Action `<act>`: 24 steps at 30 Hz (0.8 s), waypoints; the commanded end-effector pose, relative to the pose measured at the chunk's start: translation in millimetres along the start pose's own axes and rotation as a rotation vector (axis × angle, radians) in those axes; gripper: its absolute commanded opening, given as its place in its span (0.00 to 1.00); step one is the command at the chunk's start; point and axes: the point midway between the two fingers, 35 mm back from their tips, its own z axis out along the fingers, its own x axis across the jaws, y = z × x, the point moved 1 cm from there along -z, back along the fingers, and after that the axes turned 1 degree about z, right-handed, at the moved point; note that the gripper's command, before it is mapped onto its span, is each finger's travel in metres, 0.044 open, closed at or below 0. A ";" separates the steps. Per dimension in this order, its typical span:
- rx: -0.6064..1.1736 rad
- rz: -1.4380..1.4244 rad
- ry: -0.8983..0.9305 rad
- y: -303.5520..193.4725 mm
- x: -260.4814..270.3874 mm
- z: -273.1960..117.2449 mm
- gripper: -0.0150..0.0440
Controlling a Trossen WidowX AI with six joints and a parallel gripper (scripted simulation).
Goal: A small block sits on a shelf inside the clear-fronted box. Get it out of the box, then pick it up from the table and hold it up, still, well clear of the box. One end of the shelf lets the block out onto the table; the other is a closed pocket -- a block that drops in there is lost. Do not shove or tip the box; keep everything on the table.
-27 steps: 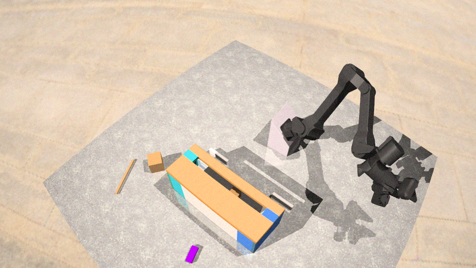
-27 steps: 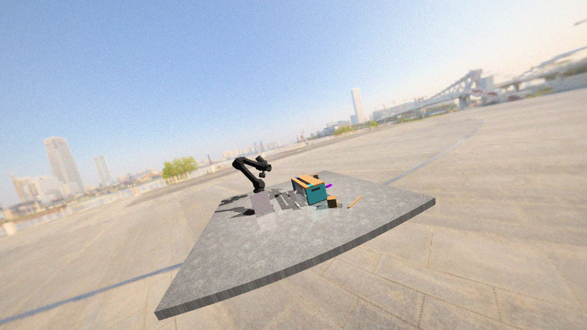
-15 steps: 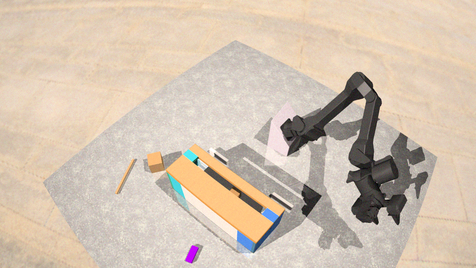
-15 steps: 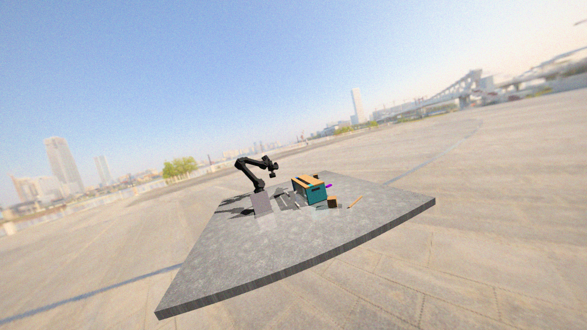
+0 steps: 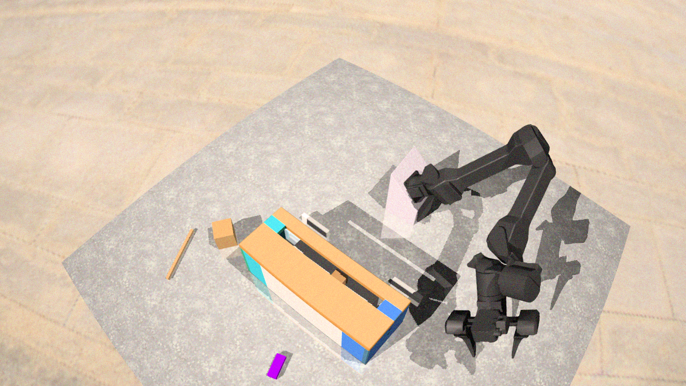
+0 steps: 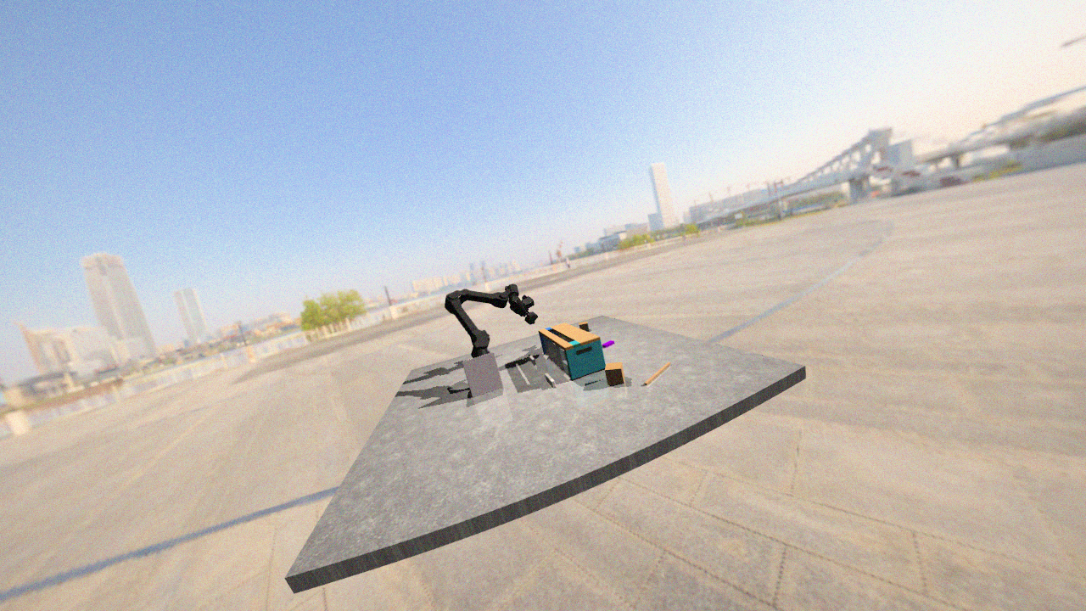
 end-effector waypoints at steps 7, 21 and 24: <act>0.013 -0.447 -0.342 63.9 -105.7 -32.2 0.93; 0.232 -0.745 -0.544 89.8 -204.1 -101.5 0.93; 0.301 -0.784 -0.557 87.4 -225.6 -119.0 0.93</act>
